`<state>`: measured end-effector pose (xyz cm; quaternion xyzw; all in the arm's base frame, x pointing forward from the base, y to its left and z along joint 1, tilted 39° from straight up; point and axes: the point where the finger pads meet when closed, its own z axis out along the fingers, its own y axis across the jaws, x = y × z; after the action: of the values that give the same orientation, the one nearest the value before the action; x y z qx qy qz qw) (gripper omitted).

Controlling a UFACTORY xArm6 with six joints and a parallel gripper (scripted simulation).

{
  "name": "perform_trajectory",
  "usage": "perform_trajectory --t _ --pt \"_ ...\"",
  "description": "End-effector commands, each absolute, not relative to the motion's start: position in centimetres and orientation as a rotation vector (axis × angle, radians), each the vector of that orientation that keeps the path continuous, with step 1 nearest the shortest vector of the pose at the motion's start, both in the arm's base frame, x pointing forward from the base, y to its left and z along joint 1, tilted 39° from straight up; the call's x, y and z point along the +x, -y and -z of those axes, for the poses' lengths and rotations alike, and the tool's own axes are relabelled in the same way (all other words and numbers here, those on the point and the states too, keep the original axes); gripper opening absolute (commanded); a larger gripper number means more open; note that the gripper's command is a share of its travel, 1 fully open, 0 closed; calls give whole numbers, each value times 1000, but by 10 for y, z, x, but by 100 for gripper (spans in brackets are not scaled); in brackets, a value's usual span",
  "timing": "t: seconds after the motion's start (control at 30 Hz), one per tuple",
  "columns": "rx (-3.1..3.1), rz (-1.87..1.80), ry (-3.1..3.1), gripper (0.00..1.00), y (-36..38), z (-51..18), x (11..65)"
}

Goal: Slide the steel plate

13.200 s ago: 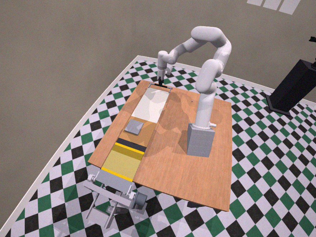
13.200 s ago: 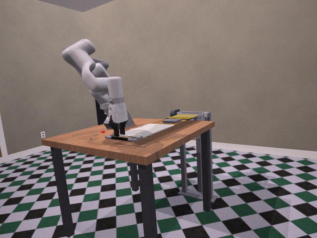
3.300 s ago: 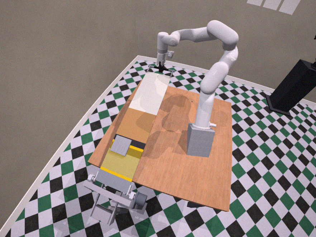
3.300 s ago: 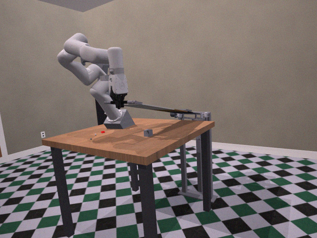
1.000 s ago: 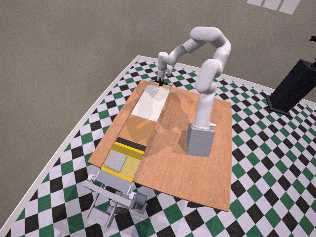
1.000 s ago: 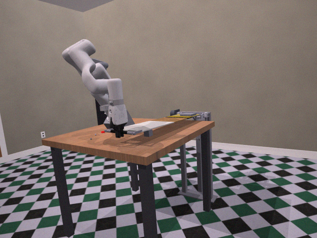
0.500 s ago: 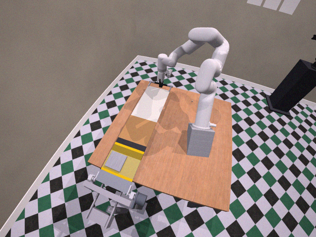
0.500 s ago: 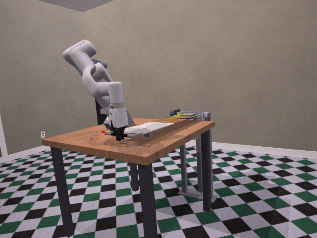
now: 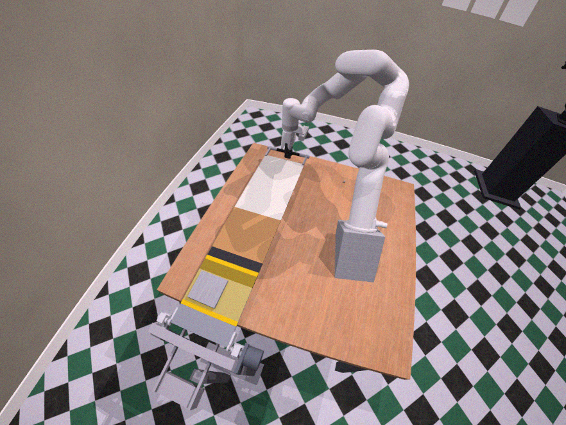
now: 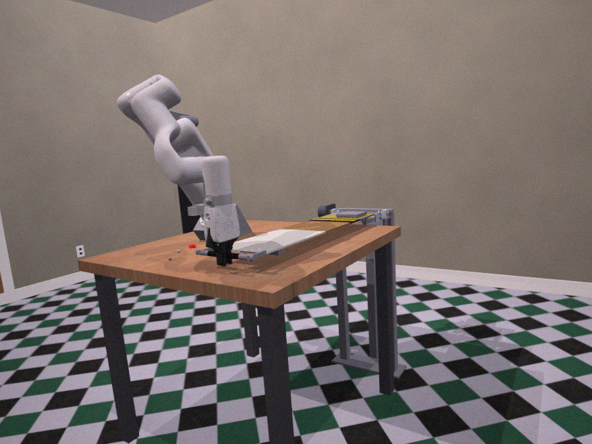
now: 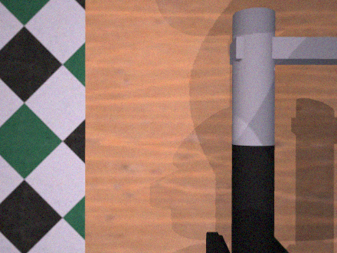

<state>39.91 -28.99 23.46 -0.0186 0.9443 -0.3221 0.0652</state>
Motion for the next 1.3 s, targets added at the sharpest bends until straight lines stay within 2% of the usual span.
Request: perform_trajectory --t 0.0,1.03,1.07,1.27 --pt "-58 973 -2844 0 292 -233 401" --pt "-58 973 -2844 0 298 -226 402" --pt "-58 973 -2844 41 298 -226 402" --pt "-58 973 -2844 41 298 -226 402"
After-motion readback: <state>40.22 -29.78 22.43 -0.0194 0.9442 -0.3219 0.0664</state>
